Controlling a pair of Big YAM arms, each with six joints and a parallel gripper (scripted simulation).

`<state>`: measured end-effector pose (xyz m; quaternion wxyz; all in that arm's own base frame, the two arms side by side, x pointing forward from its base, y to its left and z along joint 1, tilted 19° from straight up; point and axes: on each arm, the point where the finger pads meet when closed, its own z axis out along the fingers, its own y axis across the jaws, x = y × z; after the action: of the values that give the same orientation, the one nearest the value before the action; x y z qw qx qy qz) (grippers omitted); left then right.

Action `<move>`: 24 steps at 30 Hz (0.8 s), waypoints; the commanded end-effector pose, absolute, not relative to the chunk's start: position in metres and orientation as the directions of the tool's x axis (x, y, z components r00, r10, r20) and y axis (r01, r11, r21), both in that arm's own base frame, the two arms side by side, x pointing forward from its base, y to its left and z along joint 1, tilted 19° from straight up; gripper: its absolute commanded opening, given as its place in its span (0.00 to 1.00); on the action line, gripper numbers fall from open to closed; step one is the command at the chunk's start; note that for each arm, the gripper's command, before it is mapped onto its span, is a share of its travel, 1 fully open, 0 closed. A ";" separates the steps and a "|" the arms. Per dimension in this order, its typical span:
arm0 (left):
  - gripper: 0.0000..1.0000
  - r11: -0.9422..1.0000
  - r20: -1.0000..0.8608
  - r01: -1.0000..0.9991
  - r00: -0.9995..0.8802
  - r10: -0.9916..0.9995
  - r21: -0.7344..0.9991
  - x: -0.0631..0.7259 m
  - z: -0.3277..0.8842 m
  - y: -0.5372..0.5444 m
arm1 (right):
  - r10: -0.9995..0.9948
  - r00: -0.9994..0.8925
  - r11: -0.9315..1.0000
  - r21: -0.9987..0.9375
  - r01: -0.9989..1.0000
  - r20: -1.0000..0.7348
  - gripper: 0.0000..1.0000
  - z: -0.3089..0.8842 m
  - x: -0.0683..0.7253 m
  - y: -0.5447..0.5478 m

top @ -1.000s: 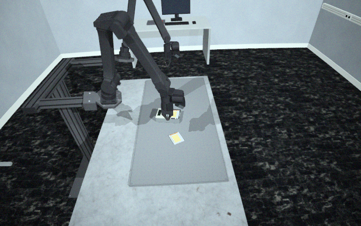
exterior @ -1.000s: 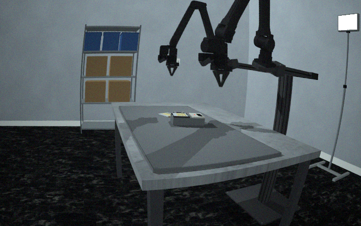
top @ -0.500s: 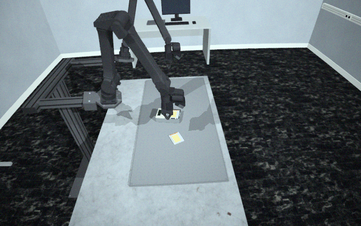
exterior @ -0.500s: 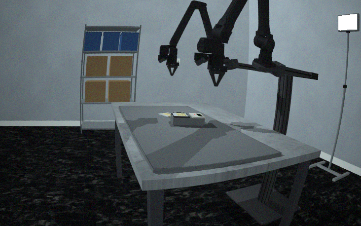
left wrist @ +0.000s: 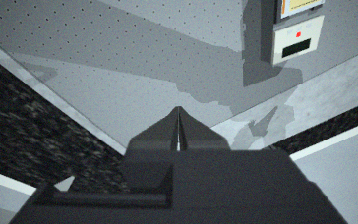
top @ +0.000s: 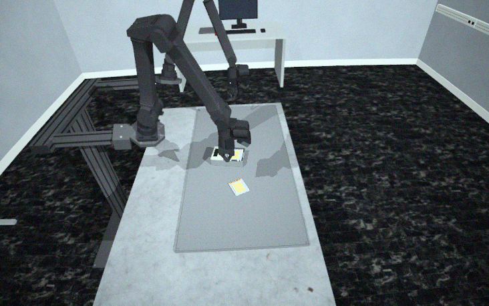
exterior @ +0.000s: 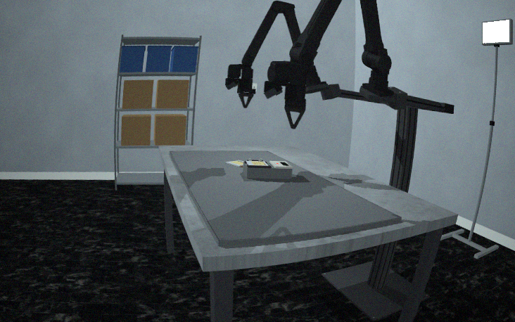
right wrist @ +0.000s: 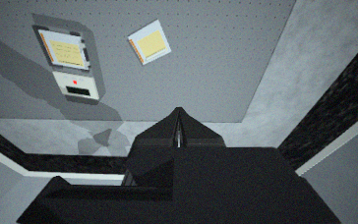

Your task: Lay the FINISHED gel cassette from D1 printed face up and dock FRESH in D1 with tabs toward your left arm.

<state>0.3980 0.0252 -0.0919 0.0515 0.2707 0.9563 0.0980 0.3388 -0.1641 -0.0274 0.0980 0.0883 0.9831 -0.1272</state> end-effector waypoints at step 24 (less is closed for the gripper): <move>0.00 0.793 -0.065 0.564 -0.804 0.590 0.230 0.441 -0.123 -0.028 | 0.162 -0.960 0.948 -0.234 0.215 -0.227 0.00 -0.022 0.341 -0.167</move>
<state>0.4316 -0.0245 -0.1231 0.0580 0.3200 0.9406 0.0980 0.3388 -0.1641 -0.0274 0.0980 0.0883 0.9831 -0.1271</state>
